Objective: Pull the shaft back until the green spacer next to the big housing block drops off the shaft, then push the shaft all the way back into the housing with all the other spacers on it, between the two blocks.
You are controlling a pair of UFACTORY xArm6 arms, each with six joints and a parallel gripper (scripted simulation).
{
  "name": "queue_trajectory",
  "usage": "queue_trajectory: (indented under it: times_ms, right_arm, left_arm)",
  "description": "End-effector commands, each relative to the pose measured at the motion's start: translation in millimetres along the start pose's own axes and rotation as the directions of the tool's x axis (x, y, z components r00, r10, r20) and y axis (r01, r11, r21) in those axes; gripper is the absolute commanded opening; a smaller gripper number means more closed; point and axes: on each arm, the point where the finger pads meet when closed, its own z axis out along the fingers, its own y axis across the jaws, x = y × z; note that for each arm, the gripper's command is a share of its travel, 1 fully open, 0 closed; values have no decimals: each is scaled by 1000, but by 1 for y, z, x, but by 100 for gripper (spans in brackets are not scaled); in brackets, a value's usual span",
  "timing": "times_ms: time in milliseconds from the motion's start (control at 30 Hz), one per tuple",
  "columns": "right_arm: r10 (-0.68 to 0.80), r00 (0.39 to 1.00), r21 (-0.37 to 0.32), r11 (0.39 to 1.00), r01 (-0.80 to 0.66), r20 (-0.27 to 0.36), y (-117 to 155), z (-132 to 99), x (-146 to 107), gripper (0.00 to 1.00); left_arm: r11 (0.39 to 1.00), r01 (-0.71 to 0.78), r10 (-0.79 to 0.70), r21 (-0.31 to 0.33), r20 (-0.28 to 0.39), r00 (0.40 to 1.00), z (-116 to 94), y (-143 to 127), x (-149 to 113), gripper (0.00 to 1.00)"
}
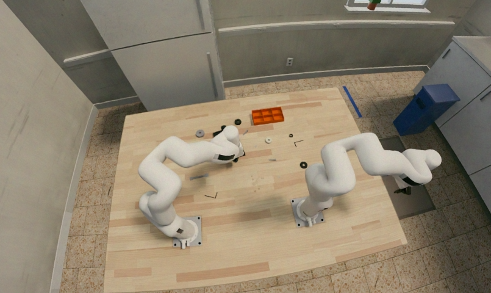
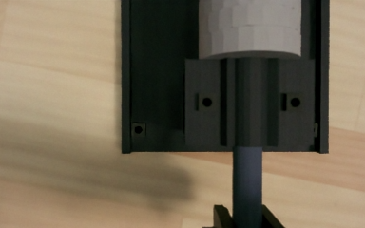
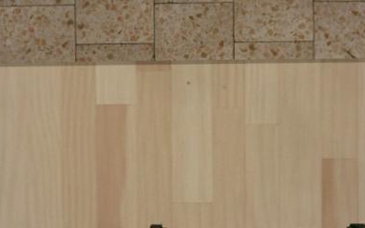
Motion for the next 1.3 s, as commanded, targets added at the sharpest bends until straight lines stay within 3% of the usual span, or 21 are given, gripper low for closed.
queue_trajectory:
  times_ms: [0, 1267]
  right_arm:
    - [0, 1000, 0, 1000, 0, -5, 0, -2, 1, 100]
    - [0, 1000, 0, 1000, 0, -5, 0, -2, 1, 100]
  left_arm:
    - [1000, 0, 0, -3, -2, 1000, -1, 1, 0, 0]
    - [1000, 0, 0, -3, -2, 1000, -1, 1, -6, 0]
